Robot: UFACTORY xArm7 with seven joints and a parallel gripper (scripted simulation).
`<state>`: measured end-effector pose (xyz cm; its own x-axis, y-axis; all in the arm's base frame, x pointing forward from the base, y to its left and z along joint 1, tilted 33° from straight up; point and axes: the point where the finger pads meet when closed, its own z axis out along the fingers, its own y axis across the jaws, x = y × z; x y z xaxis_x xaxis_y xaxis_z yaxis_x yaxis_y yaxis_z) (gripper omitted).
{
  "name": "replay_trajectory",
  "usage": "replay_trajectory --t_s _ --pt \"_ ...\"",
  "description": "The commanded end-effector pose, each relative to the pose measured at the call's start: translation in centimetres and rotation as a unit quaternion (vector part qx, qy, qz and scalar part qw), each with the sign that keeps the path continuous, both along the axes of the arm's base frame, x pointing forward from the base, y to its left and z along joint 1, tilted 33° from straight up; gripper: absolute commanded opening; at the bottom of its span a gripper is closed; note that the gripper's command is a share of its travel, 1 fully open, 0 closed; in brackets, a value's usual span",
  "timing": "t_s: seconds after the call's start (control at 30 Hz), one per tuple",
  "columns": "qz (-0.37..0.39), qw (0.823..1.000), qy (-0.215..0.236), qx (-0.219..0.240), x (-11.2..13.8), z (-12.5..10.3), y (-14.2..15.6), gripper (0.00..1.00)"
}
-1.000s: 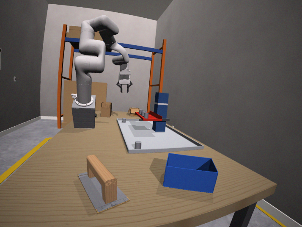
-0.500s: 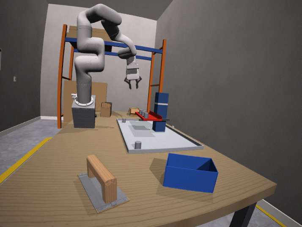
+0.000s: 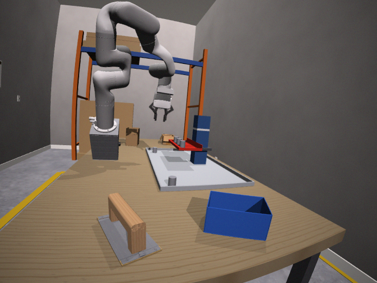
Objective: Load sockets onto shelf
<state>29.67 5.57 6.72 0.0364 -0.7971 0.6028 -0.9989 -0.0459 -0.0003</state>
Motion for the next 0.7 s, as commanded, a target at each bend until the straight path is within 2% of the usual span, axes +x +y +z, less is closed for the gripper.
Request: replay_trajectory --t_s 0.0,0.53,0.67 --pt "0.020 0.999 -0.019 0.039 -0.4 0.4 -0.6 0.47" --pt "0.022 0.999 -0.009 0.039 -0.1 0.3 -0.5 0.47" --pt "0.031 0.999 0.011 0.041 2.3 -0.4 -0.4 0.47"
